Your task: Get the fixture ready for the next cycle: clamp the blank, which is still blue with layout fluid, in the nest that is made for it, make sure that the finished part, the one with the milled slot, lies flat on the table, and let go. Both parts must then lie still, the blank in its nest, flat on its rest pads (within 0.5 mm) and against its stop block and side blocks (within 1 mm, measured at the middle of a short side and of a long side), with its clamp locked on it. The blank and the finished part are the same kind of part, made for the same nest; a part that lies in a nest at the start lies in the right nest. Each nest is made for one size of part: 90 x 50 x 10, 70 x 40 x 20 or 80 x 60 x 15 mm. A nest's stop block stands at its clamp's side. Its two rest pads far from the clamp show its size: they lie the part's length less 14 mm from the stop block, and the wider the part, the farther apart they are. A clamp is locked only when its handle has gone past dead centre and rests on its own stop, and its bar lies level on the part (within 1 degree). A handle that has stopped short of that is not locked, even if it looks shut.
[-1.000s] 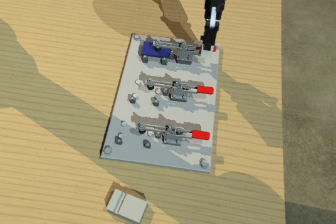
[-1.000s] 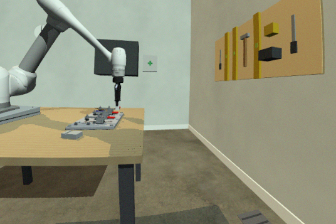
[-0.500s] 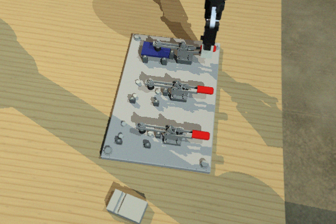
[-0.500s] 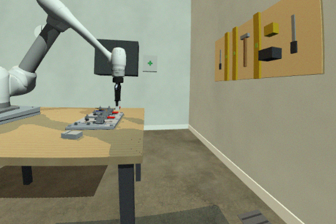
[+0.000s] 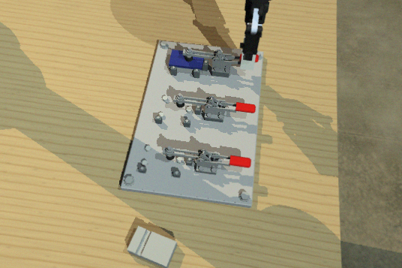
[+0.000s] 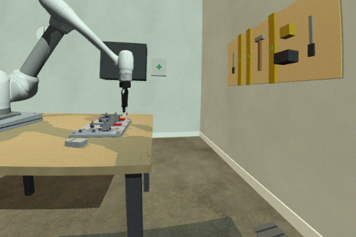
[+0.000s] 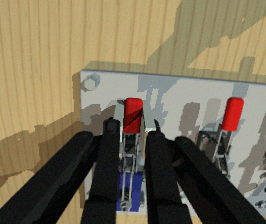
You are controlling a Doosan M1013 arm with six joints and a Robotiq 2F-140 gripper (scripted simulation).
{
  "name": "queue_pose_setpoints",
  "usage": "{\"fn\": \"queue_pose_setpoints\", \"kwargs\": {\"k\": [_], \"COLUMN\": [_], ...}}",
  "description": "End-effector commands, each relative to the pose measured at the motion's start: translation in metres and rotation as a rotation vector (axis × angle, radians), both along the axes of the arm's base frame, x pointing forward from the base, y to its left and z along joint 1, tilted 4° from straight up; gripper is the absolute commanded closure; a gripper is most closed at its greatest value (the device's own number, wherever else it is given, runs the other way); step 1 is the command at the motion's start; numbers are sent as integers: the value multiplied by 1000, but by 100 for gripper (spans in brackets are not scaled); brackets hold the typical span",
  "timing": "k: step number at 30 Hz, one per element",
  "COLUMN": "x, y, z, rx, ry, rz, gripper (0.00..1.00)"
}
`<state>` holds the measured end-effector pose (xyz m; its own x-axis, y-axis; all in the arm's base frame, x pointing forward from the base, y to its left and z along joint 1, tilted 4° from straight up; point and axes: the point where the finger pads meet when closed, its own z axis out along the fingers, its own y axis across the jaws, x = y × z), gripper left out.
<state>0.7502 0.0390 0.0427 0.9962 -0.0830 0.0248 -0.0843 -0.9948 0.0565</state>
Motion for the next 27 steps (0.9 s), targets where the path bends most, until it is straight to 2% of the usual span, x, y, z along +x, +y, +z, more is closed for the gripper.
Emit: {"fn": "queue_pose_setpoints", "kwargs": {"k": [1, 25, 26, 27], "x": [1, 3, 3, 3], "y": [0, -1, -1, -1], "z": [-1, -7, -7, -7], "rx": [0, 0, 0, 0], "ry": [0, 0, 0, 0], "rz": [0, 0, 0, 0], "gripper": [100, 100, 72, 72]}}
